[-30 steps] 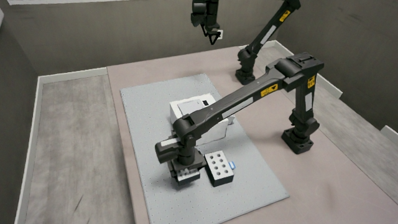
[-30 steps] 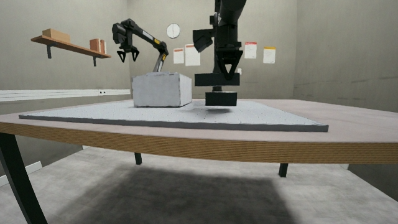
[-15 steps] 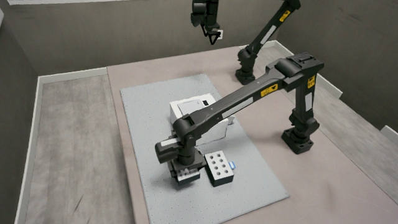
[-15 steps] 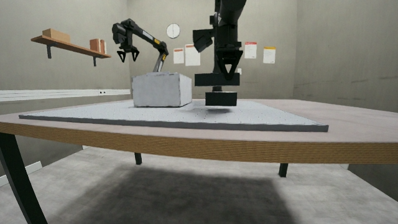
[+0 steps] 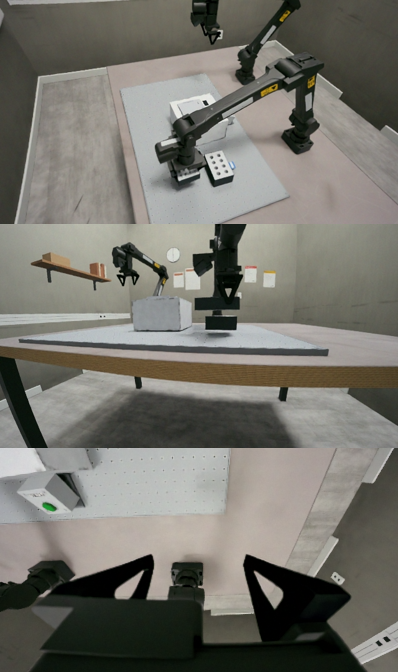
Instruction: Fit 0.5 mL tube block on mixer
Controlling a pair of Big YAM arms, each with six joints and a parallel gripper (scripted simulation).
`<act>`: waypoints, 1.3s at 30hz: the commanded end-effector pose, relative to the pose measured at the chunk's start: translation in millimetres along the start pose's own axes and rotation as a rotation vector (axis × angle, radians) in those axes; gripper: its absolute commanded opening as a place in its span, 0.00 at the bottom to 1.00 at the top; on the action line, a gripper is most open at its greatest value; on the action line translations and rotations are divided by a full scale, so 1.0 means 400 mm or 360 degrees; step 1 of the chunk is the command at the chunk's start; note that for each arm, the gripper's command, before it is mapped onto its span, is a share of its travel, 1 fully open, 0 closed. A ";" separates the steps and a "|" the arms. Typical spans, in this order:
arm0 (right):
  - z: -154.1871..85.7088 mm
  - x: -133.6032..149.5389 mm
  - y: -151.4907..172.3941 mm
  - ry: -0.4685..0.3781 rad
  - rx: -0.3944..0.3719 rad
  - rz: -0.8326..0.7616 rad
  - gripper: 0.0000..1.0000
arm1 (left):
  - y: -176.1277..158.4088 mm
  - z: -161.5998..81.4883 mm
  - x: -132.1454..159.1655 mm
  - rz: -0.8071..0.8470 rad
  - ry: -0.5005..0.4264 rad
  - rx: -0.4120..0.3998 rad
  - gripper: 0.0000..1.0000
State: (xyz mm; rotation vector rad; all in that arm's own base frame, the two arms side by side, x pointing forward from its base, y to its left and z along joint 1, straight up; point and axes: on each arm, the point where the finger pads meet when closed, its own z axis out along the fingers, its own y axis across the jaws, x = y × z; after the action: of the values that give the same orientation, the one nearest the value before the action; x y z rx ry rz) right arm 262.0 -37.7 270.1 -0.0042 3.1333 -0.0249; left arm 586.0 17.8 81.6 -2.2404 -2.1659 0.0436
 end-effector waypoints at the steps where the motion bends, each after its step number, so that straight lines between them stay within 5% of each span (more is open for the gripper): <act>1: -0.075 -0.031 -0.004 -0.0099 0.0013 0.0021 1.00 | 0.099 -0.149 0.010 -0.0008 0.0009 -0.0223 0.00; 25: 0.001 0.012 0.003 0.0025 -0.0002 0.0018 1.00 | 0.098 -0.153 0.011 -0.0011 0.0007 -0.0226 0.00; 39: -0.016 0.003 0.001 -0.0006 0.0002 0.0018 1.00 | 0.037 -0.266 -0.047 -0.0012 0.0001 -0.0264 0.00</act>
State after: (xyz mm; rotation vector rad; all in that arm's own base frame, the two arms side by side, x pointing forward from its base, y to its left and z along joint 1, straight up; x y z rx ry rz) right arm 260.6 -37.5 268.3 -0.0043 3.1393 -0.0237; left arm 582.3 3.8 102.8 -2.2507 -2.1700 0.0257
